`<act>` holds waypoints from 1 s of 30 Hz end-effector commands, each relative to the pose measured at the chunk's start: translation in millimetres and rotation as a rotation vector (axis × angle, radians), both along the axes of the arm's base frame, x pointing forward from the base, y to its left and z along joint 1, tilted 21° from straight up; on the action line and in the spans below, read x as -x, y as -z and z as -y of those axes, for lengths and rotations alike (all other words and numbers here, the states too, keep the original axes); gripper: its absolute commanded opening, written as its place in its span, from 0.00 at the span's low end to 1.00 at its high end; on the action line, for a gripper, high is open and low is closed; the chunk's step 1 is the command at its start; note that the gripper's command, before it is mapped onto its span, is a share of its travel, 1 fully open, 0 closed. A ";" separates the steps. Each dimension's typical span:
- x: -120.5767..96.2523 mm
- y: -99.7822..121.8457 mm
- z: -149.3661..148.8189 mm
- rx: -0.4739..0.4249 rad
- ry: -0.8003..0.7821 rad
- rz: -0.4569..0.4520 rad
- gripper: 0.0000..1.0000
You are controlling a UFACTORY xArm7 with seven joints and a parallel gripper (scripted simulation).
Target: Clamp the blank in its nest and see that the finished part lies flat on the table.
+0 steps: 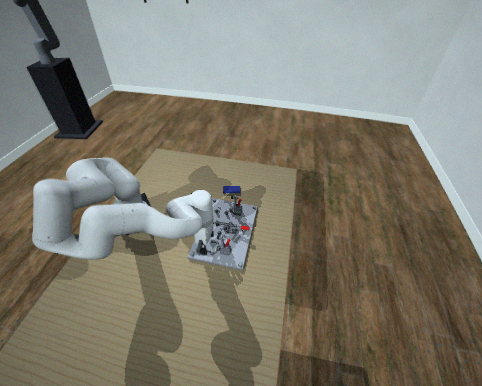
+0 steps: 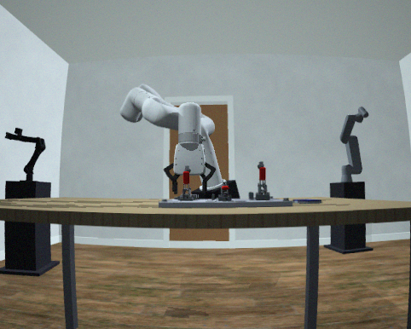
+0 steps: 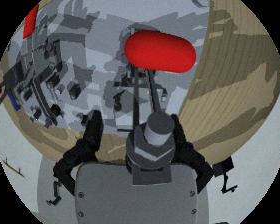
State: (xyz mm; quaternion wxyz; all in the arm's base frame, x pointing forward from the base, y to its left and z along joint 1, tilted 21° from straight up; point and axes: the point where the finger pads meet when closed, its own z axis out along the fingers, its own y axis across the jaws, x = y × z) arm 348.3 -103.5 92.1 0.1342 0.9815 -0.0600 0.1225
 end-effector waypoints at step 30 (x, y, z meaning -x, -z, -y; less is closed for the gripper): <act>-1.1 0.1 0.1 0.001 -0.001 0.003 0.00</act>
